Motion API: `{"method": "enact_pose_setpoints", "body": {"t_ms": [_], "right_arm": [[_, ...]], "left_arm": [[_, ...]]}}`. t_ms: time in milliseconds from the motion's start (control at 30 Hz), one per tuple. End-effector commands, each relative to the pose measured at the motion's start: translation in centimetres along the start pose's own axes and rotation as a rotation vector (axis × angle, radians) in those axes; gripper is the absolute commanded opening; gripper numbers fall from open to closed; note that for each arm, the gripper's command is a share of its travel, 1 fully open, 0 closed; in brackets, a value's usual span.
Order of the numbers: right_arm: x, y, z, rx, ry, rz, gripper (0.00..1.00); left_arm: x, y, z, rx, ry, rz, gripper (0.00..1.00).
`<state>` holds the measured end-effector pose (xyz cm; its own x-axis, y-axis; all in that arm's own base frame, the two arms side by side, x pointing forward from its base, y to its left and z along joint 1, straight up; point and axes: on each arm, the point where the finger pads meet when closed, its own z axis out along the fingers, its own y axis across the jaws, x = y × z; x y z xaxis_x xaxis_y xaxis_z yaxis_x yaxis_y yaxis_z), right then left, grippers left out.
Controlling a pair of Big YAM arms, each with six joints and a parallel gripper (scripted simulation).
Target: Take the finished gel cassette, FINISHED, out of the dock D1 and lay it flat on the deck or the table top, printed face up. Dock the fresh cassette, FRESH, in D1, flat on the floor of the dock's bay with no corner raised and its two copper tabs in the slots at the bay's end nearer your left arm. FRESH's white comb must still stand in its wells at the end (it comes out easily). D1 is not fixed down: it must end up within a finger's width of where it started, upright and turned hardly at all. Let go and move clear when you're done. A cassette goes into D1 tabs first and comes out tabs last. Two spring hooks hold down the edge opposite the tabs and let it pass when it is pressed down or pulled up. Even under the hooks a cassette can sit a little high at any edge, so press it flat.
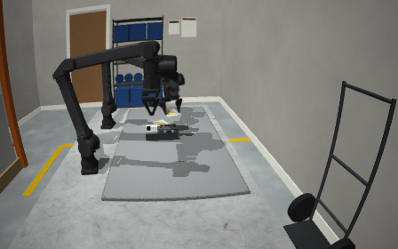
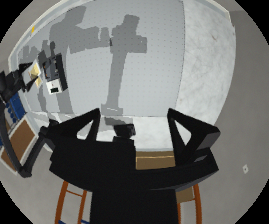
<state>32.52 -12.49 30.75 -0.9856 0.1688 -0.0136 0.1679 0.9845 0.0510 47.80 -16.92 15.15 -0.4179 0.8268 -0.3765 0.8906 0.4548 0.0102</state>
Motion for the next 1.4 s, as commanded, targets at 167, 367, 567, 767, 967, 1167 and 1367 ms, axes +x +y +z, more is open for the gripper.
{"method": "enact_pose_setpoints", "body": {"t_ms": [167,367,567,767,967,1167,1367], "right_arm": [[-1.0,-0.2,-1.8,0.001,-0.018,-0.007,1.0],[-1.0,-0.2,-1.8,0.001,-0.018,-0.007,1.0],[-1.0,-0.2,-1.8,0.001,-0.018,-0.007,1.0],[-1.0,-0.2,-1.8,0.001,-0.018,-0.007,1.0],[-1.0,-0.2,-1.8,0.001,-0.018,-0.007,1.0],[-1.0,-0.2,-1.8,0.001,-0.018,-0.007,1.0],[-1.0,-0.2,-1.8,0.001,-0.018,-0.007,1.0]], "left_arm": [[2.5,1.6,-1.7,-0.097,-0.007,-0.245,0.0],[5.2,2.7,-2.6,-0.109,-0.005,-0.275,0.0],[7.0,3.3,-3.1,-0.152,0.001,-0.38,0.0],[9.8,4.1,-3.9,-0.207,0.007,-0.515,0.0],[12.7,4.6,-4.7,-0.258,0.009,-0.638,0.0],[14.6,4.9,-5.2,-0.289,0.009,-0.712,0.0],[17.5,5.1,-6.0,-0.334,0.009,-0.817,0.0]]}}
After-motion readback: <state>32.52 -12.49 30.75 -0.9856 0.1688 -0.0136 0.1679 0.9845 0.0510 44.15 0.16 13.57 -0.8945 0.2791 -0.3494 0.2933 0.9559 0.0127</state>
